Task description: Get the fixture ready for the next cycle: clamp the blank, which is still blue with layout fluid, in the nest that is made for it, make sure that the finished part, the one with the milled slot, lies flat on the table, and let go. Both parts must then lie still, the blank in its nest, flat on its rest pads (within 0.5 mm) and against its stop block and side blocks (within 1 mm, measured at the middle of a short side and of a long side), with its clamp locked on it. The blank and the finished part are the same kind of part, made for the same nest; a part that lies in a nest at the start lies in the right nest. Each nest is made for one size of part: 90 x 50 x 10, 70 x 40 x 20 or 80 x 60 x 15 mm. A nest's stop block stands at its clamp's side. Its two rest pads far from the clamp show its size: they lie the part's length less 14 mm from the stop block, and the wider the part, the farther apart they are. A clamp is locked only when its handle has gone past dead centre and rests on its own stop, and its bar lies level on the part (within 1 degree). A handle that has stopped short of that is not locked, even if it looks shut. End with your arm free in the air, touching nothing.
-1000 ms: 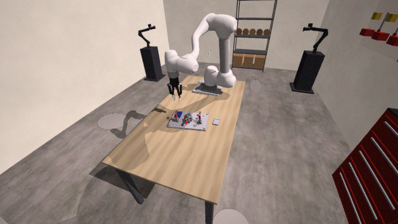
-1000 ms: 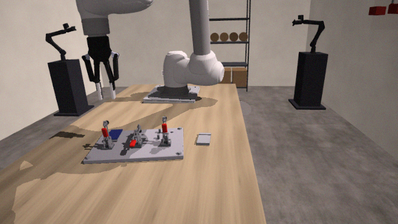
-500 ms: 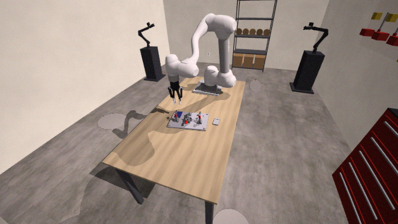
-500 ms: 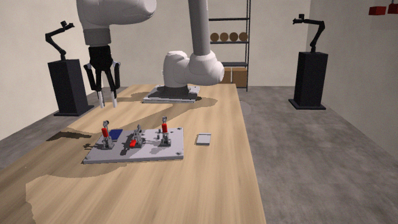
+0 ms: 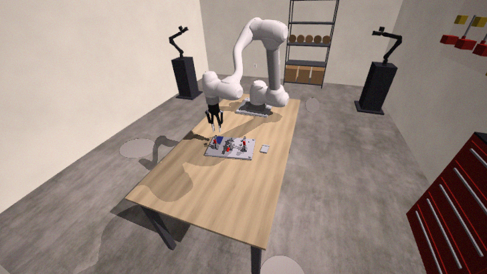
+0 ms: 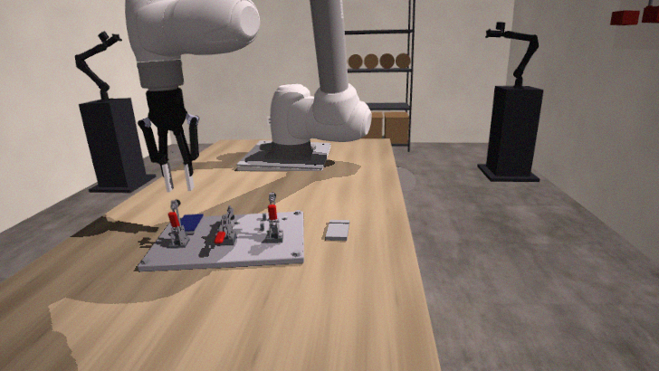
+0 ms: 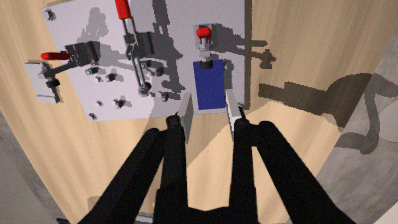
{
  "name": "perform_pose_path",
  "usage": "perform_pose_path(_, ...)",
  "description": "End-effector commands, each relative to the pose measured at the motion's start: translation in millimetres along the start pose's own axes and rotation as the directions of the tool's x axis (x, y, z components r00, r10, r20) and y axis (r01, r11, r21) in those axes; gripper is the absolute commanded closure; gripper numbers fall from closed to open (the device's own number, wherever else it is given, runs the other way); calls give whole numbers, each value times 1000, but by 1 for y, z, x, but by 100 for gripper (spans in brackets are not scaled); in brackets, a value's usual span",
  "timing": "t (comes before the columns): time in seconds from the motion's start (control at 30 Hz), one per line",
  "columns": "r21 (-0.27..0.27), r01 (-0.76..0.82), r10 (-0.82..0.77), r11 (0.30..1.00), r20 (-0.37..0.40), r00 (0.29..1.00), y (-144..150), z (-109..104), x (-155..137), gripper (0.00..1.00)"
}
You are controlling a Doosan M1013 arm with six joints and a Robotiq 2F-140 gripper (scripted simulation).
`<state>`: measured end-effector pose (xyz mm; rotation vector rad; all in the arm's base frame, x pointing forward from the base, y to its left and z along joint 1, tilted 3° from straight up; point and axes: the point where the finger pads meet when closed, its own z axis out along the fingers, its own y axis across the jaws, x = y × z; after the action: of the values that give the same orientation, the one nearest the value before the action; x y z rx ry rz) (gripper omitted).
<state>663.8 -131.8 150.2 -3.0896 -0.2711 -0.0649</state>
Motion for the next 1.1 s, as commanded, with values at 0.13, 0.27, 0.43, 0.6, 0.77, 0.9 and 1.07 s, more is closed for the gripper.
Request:
perform_pose_path(0.13, 0, 0, 0, 1000, 0, 1000, 0, 0, 46, 72)
perform_pose_path(0.27, 0, 0, 0, 1000, 0, 1000, 0, 0, 68, 72)
perform_pose_path(0.43, 0, 0, 0, 1000, 0, 1000, 0, 0, 75, 72)
perform_pose_path(0.6, 0, 0, 0, 1000, 0, 1000, 0, 0, 75, 72)
perform_pose_path(0.77, 0, 0, 0, 1000, 0, 1000, 0, 8, 75, 72)
perform_pose_path(0.9, 0, 0, 0, 1000, 0, 1000, 0, 18, 75, 72)
perform_pose_path(1.07, 0, 0, 0, 1000, 0, 1000, 0, 25, 75, 72)
